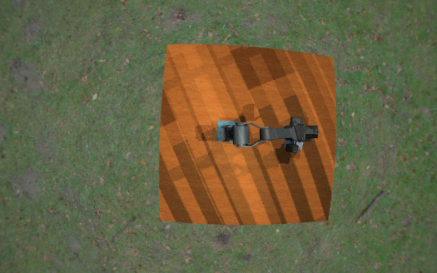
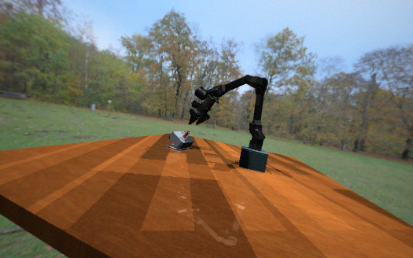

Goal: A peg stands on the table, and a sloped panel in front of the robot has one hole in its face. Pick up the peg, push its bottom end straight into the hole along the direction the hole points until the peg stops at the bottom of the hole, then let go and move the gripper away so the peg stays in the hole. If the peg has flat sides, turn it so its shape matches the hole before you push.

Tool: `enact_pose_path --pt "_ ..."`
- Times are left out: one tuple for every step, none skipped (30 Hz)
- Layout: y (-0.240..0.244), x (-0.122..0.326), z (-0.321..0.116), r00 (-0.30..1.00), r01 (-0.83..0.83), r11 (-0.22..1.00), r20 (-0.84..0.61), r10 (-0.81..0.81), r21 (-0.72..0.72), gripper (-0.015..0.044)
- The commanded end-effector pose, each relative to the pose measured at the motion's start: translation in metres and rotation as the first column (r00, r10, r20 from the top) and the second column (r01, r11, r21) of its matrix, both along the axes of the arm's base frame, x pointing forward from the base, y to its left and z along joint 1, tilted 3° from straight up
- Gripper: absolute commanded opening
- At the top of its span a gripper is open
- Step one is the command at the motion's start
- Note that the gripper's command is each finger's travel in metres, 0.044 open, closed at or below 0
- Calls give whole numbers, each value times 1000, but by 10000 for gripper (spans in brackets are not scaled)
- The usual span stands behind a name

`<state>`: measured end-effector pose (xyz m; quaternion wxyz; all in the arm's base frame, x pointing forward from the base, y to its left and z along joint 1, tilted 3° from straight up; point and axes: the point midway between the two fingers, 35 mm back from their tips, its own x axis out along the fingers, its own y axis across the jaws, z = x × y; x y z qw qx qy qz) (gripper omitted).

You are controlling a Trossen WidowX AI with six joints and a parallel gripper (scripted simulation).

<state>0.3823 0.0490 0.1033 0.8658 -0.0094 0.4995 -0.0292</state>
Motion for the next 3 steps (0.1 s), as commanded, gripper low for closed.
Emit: enact_pose_path --pt "0 -3 9 1000 6 1000 15 -6 2 440" --pt "0 -4 11 1000 6 1000 15 -6 2 440" --pt "0 -5 12 1000 6 1000 15 -6 2 440"
